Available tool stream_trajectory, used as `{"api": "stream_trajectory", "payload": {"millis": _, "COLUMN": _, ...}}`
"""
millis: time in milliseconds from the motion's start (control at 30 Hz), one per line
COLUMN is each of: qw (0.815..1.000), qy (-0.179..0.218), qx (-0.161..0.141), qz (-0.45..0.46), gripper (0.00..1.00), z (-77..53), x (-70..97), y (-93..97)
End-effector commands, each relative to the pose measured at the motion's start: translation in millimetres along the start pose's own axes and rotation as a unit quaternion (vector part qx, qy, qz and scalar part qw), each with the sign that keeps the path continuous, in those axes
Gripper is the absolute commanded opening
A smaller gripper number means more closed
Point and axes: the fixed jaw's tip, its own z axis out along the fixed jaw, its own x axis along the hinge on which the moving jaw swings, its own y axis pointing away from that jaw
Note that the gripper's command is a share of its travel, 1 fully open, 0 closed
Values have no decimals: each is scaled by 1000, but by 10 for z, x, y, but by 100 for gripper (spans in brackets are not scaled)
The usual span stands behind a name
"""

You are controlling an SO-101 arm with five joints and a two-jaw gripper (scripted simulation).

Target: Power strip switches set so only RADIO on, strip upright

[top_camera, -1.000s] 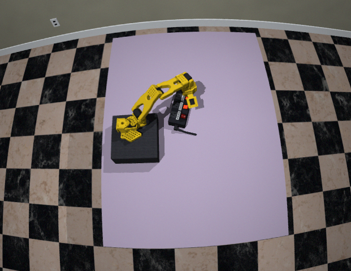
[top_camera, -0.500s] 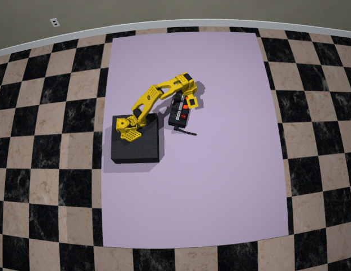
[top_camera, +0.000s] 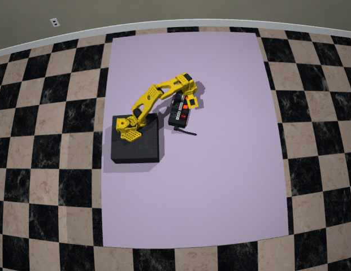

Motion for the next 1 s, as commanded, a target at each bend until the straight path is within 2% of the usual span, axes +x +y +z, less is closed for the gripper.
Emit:
{"api": "stream_trajectory", "payload": {"millis": 0, "qw": 1000, "qy": -2, "qx": 7, "qz": -5, "gripper": 0, "z": 50, "x": 5, "y": -32}}
{"api": "stream_trajectory", "payload": {"millis": 500, "qw": 1000, "qy": -2, "qx": 7, "qz": -4, "gripper": 0, "z": 75, "x": -3, "y": -39}}
{"api": "stream_trajectory", "payload": {"millis": 767, "qw": 1000, "qy": -2, "qx": 7, "qz": -4, "gripper": 0, "z": 157, "x": -8, "y": -56}}
{"api": "stream_trajectory", "payload": {"millis": 967, "qw": 1000, "qy": -2, "qx": 7, "qz": -4, "gripper": 0, "z": 169, "x": -9, "y": -58}}
